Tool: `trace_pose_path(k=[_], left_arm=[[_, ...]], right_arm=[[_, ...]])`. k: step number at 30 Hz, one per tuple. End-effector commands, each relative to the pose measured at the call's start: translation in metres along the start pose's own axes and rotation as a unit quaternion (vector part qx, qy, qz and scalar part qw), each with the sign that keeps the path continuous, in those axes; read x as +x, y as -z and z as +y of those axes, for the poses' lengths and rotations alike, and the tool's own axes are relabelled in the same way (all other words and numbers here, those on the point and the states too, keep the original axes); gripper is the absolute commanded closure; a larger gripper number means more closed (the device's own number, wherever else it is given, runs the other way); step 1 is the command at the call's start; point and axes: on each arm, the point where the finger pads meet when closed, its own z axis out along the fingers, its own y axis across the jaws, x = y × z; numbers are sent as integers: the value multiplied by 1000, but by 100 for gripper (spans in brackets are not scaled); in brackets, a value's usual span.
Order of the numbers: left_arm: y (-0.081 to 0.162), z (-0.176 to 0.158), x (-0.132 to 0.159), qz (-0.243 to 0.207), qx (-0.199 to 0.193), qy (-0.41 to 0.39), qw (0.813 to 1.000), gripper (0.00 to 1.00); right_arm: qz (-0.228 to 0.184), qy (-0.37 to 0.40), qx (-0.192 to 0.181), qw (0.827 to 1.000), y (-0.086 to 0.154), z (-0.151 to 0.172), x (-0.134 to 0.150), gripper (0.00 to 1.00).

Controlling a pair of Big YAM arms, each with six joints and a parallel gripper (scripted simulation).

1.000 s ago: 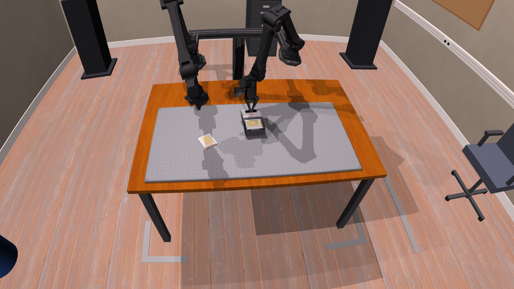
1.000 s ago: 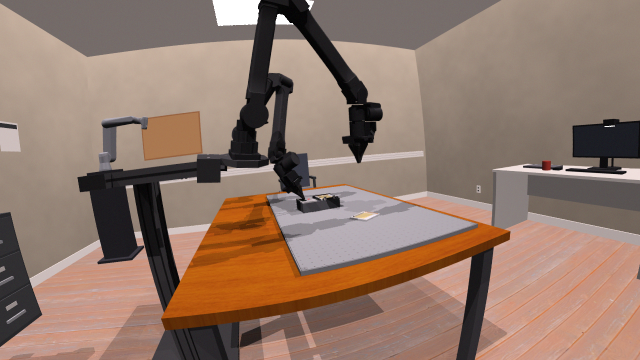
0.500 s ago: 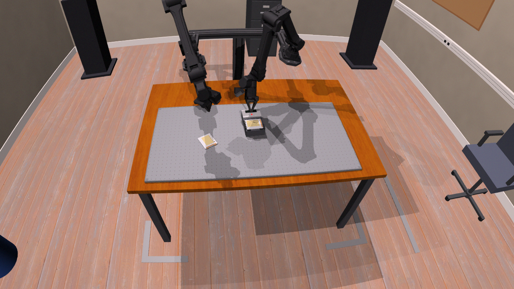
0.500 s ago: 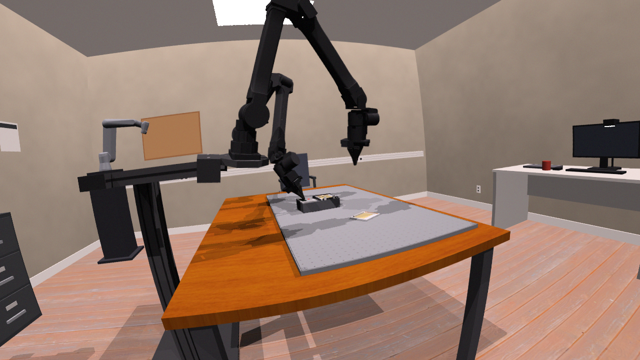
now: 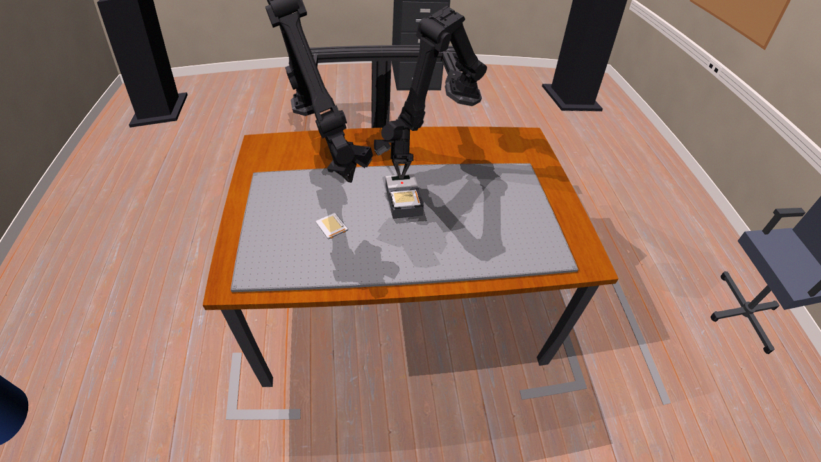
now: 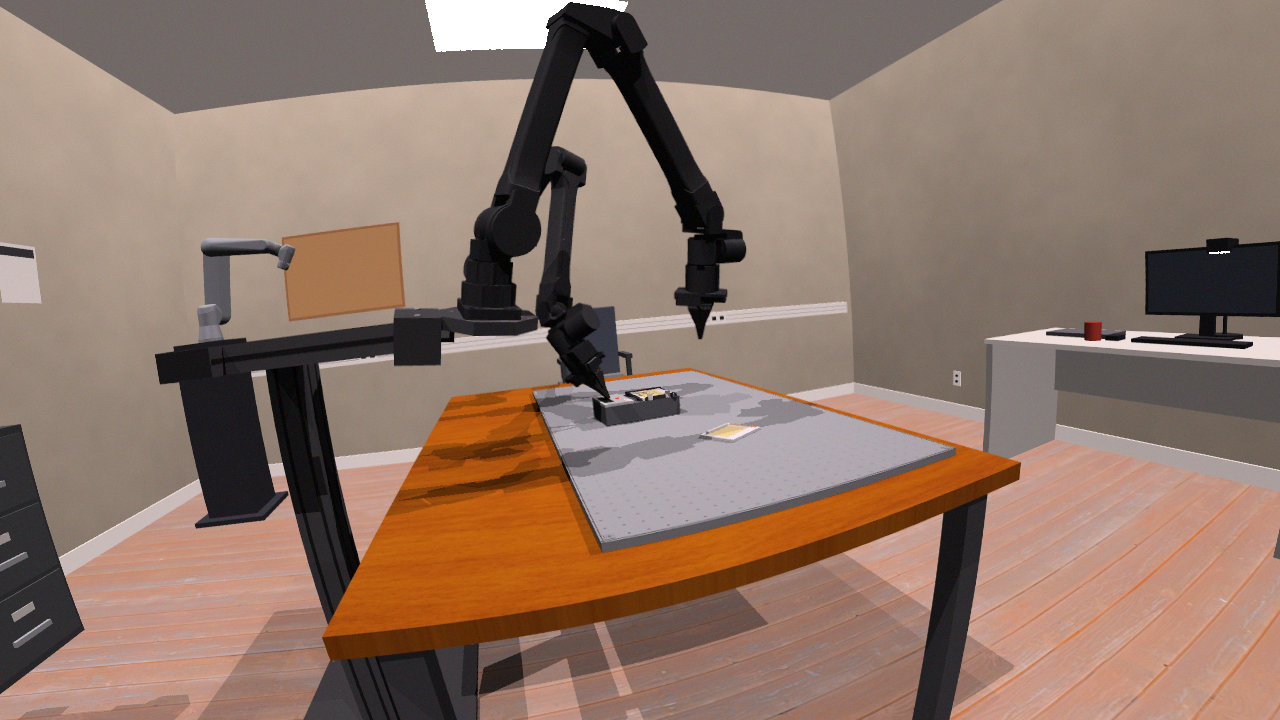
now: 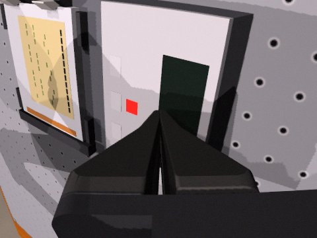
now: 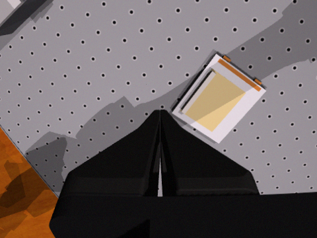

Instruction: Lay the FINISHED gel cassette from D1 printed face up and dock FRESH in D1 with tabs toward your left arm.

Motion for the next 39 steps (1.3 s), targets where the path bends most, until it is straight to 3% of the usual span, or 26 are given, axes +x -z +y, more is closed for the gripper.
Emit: trace_pose_path(k=[1,17,22,26,30,36,39], left_arm=[[-26,-48,39,38,52,-31,997,100],[-26,-48,39,38,52,-31,997,100],[-26,-48,39,38,52,-31,997,100],[-26,-48,39,38,52,-31,997,100],[-26,-48,39,38,52,-31,997,100],[-26,-48,39,38,52,-31,997,100],[-26,-48,39,38,52,-31,997,100]], right_arm=[[-37,42,27,998,-4,-8,-36,100],[-38,43,28,998,-24,7,-62,100],[-34,122,2,992,-36,21,-78,100],[-37,143,-2,989,-41,27,-85,100],[-48,207,-10,977,-51,40,-96,100],[-48,207,-10,977,-66,59,-113,100],[-57,255,-16,965,-74,70,-120,100]])
